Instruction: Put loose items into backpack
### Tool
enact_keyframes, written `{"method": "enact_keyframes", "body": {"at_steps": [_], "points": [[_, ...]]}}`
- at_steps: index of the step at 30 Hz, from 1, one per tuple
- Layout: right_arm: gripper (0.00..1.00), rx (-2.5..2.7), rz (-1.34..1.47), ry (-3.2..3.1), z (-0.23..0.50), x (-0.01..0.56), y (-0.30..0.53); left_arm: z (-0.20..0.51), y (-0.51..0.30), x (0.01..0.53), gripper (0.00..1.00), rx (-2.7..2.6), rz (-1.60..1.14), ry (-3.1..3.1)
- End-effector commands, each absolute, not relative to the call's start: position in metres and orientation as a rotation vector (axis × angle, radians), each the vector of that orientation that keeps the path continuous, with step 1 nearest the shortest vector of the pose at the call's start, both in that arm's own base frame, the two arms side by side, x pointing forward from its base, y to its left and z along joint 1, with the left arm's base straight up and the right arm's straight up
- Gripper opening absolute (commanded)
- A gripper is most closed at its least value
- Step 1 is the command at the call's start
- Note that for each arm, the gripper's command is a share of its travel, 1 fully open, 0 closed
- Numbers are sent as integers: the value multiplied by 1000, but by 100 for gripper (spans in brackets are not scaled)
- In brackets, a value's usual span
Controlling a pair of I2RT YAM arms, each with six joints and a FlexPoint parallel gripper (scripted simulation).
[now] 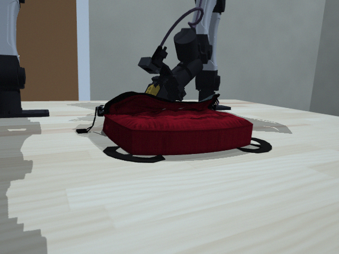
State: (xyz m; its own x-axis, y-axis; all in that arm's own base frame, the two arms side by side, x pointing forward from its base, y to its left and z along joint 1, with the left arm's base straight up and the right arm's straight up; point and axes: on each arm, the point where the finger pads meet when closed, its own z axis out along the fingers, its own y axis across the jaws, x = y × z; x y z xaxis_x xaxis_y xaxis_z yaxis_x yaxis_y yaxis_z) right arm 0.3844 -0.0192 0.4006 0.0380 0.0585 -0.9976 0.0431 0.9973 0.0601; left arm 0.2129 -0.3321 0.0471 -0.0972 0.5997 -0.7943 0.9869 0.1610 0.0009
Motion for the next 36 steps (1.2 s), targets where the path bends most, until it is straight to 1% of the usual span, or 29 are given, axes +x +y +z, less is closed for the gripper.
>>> {"method": "enact_keyframes", "body": {"at_steps": [1,23,25,33,34,36], "points": [[90,75,12,1520,407,384,-20,48,-333,217,6,1506,-744,1758],[90,75,12,1518,407,384,-20,32,-330,216,6,1512,-736,1782],[90,75,12,1518,407,384,-20,47,-339,220,6,1498,-749,1742],[90,74,12,1516,408,384,-20,42,-337,217,6,1505,-747,1763],[90,74,12,1516,408,384,-20,42,-337,217,13,1505,-747,1763],[90,74,12,1516,408,384,-20,42,-336,217,13,1505,-747,1763]]}}
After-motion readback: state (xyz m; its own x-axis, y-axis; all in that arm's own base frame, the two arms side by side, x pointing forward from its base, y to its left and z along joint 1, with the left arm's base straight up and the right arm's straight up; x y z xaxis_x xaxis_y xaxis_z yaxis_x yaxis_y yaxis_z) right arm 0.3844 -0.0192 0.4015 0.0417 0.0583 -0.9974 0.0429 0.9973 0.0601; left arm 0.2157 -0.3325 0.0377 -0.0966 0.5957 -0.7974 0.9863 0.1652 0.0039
